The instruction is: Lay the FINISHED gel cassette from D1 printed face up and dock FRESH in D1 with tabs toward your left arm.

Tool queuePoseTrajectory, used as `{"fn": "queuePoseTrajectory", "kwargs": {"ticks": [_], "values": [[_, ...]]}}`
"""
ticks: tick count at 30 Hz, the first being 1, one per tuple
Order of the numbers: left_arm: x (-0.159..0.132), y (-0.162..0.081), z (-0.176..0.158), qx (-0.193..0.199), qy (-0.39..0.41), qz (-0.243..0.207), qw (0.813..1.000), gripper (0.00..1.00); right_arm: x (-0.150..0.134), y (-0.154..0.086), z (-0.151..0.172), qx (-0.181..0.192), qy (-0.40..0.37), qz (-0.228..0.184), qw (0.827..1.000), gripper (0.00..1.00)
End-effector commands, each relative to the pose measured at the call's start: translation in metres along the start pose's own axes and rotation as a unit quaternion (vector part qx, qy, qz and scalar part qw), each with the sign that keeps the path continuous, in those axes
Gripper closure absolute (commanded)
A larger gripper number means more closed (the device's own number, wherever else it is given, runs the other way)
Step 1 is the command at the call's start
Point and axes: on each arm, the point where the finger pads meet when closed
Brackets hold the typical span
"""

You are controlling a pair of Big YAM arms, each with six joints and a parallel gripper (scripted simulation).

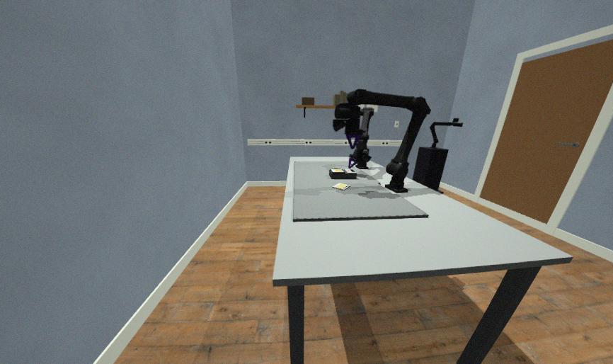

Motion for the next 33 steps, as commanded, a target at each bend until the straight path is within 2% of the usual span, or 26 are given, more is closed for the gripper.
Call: {"fn": "queuePoseTrajectory", "kwargs": {"ticks": [1,33], "values": [[0.011,-0.020,0.003,0.006,-0.005,-0.019,1.000,1.00,-0.004,0.001,-0.006,-0.004,-0.003,0.004,1.000,1.00],[0.011,-0.020,0.003,0.006,-0.005,-0.019,1.000,1.00,0.001,0.012,-0.006,-0.004,-0.003,0.004,1.000,1.00]]}}
Point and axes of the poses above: on each arm, the point where the finger pads meet when closed, its own y axis out along the fingers, its own z axis across the jaws, x = y × z, and after that the axes turned 3 degrees about -y, right-handed
